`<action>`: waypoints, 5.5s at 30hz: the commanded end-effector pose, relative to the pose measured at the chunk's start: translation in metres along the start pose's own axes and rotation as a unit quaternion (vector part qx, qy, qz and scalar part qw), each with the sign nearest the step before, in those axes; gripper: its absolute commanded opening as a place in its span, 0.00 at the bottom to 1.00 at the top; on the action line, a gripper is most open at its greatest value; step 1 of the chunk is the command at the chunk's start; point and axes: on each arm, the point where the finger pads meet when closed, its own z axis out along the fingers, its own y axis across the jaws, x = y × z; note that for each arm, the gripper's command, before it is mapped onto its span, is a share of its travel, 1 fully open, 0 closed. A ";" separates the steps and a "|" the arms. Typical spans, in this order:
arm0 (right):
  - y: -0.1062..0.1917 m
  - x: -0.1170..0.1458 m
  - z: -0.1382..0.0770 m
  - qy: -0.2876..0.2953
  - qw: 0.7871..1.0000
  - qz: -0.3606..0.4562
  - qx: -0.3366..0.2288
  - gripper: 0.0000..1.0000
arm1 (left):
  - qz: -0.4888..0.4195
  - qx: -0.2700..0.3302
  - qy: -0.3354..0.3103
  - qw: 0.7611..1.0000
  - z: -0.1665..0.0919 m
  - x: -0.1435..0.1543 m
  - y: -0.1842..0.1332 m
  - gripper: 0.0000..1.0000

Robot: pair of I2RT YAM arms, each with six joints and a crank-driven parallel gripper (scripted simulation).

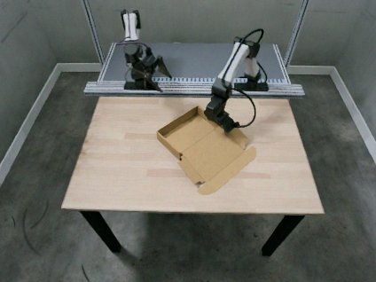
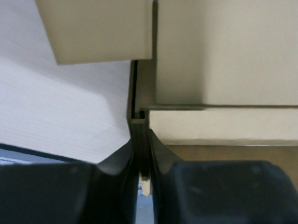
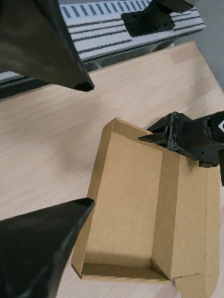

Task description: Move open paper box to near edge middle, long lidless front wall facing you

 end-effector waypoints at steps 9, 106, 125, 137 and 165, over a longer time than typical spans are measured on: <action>0.000 -0.010 -0.003 -0.014 1.000 -0.018 0.006 1.00 | 0.058 -0.014 -0.003 0.998 0.001 -0.008 0.006 0.00; 0.000 -0.010 -0.003 -0.014 1.000 -0.018 0.006 1.00 | 0.364 -0.044 -0.012 0.930 -0.007 -0.042 0.036 0.12; 0.020 -0.060 0.006 -0.065 0.997 -0.023 -0.043 1.00 | 0.362 -0.057 -0.007 0.931 -0.089 -0.044 0.029 1.00; 0.022 -0.068 0.008 -0.072 0.996 -0.023 -0.047 1.00 | 0.344 -0.023 -0.107 0.933 -0.112 -0.045 0.014 1.00; 0.021 -0.068 0.008 -0.072 0.996 -0.024 -0.047 1.00 | 0.210 0.147 -0.473 0.843 -0.105 0.013 -0.020 1.00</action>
